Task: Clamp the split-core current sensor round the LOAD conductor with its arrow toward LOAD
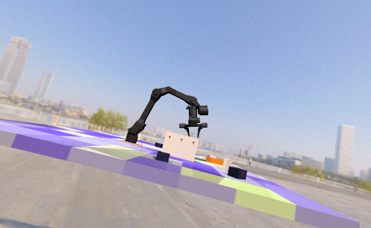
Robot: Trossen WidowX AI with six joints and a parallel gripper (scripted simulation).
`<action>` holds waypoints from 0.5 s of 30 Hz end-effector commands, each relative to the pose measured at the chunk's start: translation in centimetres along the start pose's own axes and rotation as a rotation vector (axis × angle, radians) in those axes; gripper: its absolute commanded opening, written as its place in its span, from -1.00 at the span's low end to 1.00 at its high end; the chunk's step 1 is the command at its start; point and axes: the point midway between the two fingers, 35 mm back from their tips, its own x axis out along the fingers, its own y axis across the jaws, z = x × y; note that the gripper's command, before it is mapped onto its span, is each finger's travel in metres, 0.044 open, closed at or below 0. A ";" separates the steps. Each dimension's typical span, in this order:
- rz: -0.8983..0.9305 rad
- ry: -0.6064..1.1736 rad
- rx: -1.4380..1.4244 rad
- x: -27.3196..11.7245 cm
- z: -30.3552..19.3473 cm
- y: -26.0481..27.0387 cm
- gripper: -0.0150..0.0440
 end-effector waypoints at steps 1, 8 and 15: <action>0.001 0.000 0.000 -0.1 0.0 0.0 -0.49; -0.004 0.000 0.000 -0.1 0.0 0.0 -0.49; -0.059 0.001 0.000 0.0 0.0 0.5 -0.49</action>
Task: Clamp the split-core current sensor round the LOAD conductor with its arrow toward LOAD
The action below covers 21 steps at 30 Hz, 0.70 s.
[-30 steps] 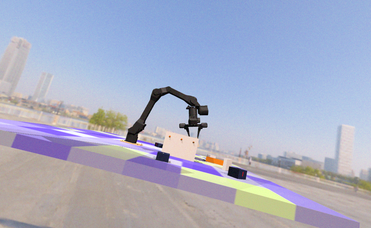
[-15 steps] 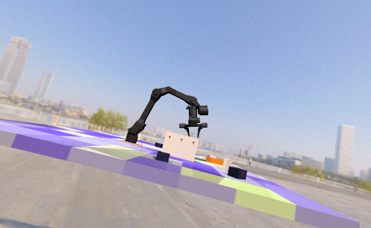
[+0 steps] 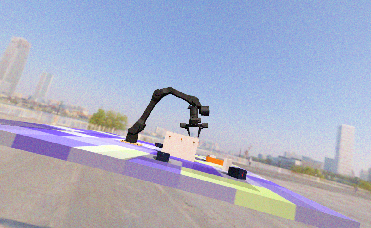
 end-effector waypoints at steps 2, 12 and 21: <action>-0.040 0.004 0.000 0.1 -0.1 0.4 -0.49; -0.136 0.006 0.000 0.3 -0.1 1.0 -0.49; -0.161 0.002 0.002 0.4 0.0 1.0 -0.14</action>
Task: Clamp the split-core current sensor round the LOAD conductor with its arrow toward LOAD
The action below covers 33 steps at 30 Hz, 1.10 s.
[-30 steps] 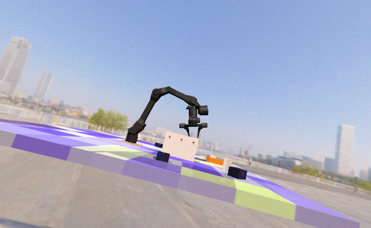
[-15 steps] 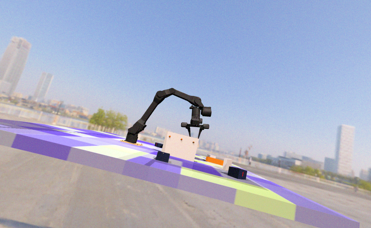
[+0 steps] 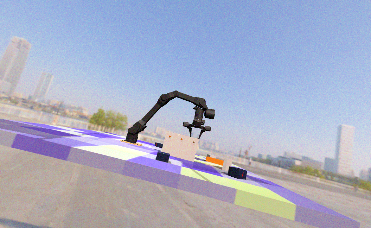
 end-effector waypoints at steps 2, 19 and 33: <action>0.006 0.000 0.000 -0.2 0.0 0.0 0.04; 0.006 0.000 0.000 -0.2 0.0 0.0 1.00; -0.004 0.005 0.000 3.4 0.1 0.0 1.00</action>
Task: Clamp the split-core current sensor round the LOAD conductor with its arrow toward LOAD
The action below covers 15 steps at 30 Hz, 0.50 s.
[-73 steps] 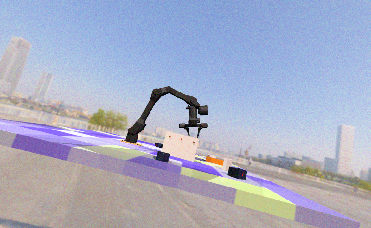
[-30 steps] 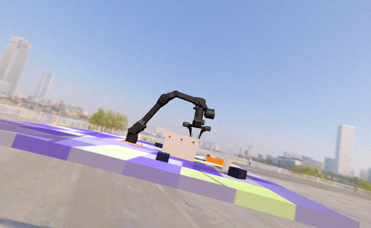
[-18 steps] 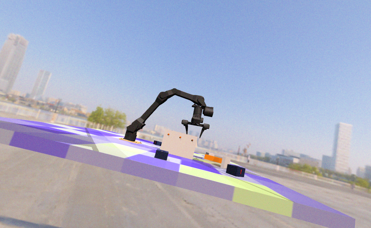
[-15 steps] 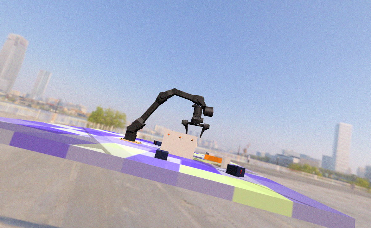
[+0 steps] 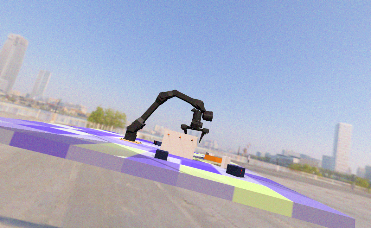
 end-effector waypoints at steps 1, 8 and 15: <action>-0.002 0.004 -0.006 0.5 -0.1 0.0 1.00; -0.001 0.004 -0.006 1.7 -0.1 0.0 1.00; -0.001 0.004 -0.006 2.8 -0.1 0.0 1.00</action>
